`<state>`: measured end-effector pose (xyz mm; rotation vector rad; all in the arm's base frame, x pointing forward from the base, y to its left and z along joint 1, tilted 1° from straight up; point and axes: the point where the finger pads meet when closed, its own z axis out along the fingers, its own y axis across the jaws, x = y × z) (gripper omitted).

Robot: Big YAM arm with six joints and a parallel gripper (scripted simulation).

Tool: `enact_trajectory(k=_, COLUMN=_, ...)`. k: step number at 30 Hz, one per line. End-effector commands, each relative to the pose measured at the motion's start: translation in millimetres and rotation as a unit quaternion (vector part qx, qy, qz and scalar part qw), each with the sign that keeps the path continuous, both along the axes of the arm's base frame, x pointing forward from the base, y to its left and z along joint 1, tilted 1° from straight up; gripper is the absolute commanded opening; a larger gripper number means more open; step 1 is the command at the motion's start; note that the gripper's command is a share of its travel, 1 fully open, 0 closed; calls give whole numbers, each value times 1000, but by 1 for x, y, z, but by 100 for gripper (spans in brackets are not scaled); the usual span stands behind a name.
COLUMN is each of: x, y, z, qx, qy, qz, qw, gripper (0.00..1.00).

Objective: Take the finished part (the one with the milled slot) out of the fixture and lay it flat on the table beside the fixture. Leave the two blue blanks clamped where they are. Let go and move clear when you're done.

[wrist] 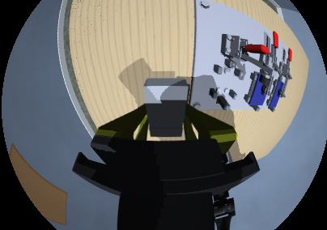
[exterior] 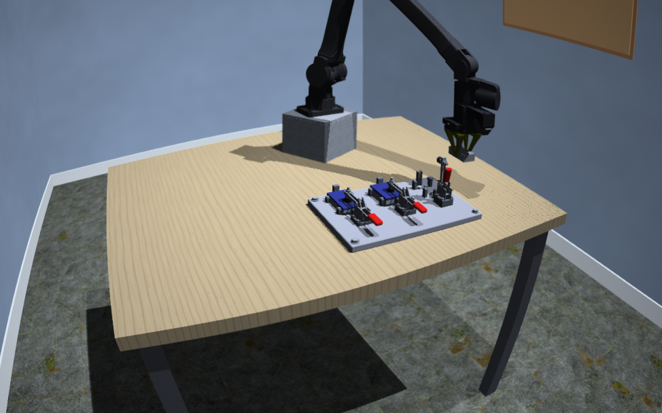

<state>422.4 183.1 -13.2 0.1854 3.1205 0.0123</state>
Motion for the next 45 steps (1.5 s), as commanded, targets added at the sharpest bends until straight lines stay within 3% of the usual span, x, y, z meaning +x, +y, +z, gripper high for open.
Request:
enact_trajectory(k=1, x=25, y=18, z=13, qx=8, qy=-23, qz=3, qw=1000, gripper=0)
enact_trajectory(k=29, x=29, y=19, z=10, qx=11, qy=-30, qz=4, qw=999, gripper=0)
enact_trajectory(k=45, x=23, y=17, z=-20, qx=8, qy=-24, qz=3, qw=1000, gripper=0)
